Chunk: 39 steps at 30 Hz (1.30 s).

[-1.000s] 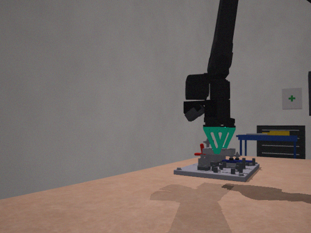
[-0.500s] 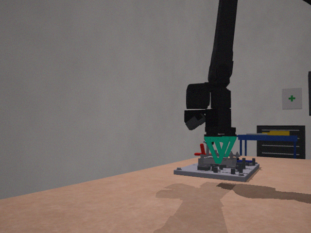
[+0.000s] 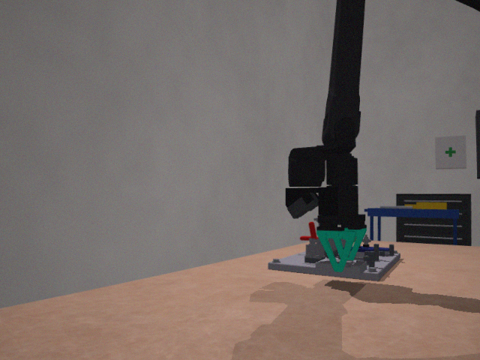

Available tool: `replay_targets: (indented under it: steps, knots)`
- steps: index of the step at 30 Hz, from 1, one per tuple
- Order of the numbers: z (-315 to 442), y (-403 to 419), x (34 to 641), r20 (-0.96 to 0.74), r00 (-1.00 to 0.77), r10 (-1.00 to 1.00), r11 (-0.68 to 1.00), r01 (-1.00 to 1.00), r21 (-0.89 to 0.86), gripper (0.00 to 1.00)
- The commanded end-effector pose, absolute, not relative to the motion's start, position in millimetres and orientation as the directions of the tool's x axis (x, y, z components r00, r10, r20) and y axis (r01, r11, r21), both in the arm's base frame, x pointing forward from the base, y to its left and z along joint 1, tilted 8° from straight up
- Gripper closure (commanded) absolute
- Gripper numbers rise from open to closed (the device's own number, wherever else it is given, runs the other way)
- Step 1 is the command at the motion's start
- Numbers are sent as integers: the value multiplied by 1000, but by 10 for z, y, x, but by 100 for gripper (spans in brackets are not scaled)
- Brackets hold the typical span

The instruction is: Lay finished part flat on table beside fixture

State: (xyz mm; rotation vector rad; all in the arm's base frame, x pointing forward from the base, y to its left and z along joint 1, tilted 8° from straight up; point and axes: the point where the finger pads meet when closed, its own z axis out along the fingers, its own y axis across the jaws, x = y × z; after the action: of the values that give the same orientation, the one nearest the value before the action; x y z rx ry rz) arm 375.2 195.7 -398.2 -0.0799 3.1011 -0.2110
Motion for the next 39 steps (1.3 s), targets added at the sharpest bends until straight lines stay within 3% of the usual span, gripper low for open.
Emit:
replay_targets:
  steps: [1, 39]
  knots:
    - [-4070, 1961, 3895, -54, -997, -48, 992, -41, -122, 100]
    - [-4121, 1966, 3937, -66, -997, -48, 992, -40, -118, 100]
